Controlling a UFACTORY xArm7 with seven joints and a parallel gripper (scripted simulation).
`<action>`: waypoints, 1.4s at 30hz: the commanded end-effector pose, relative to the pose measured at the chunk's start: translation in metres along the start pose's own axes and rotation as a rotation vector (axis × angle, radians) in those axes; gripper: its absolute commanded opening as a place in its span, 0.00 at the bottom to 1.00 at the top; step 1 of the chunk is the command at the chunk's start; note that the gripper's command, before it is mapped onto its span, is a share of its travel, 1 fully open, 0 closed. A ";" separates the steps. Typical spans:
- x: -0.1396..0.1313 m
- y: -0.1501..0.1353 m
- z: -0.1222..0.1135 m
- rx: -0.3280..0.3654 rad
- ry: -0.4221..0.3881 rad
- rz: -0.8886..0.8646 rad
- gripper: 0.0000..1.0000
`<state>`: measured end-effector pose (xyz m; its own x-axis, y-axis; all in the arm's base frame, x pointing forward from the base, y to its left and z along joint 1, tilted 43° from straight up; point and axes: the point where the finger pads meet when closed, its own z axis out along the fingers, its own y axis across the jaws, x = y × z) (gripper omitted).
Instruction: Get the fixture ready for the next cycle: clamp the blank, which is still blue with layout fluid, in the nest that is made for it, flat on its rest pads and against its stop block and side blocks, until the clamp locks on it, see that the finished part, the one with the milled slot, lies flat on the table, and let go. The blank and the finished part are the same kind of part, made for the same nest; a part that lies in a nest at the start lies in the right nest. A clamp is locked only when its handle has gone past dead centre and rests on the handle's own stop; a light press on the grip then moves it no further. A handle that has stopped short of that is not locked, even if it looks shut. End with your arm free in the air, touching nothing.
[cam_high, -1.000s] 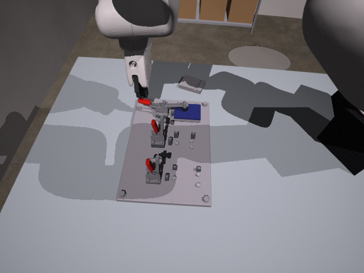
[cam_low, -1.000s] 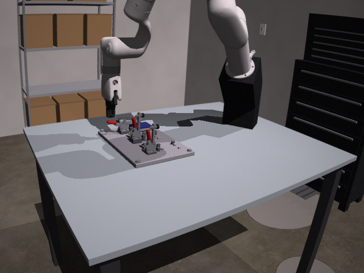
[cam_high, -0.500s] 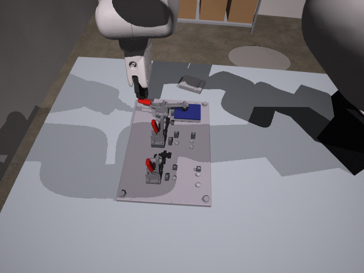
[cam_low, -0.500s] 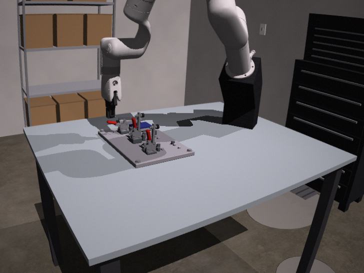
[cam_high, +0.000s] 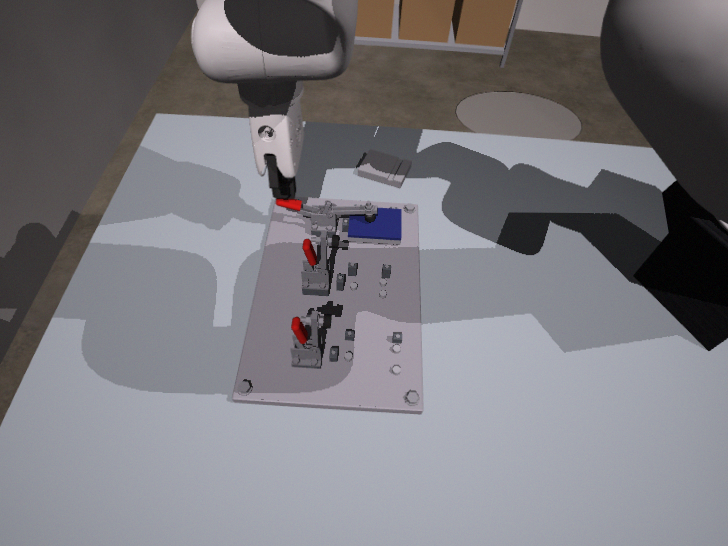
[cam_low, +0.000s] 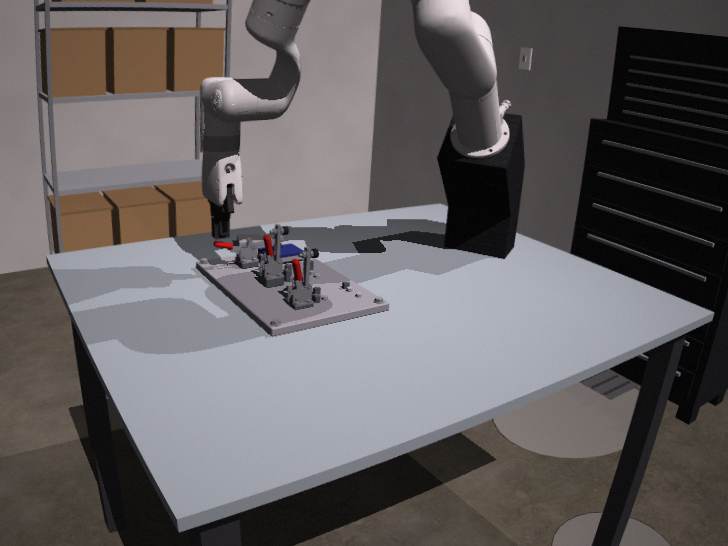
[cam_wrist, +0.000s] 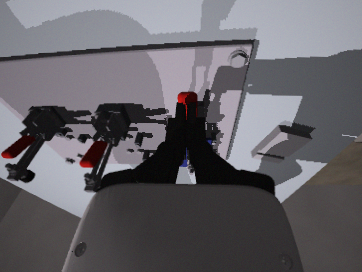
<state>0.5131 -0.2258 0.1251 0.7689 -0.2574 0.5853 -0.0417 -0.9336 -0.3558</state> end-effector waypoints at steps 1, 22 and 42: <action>0.001 0.002 -0.001 -0.003 0.003 0.001 0.00; 0.001 0.002 0.001 -0.003 0.003 0.001 0.00; 0.001 0.002 0.004 -0.003 0.003 0.001 0.00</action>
<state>0.5159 -0.2250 0.1222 0.7687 -0.2576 0.5855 -0.0420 -0.9337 -0.3556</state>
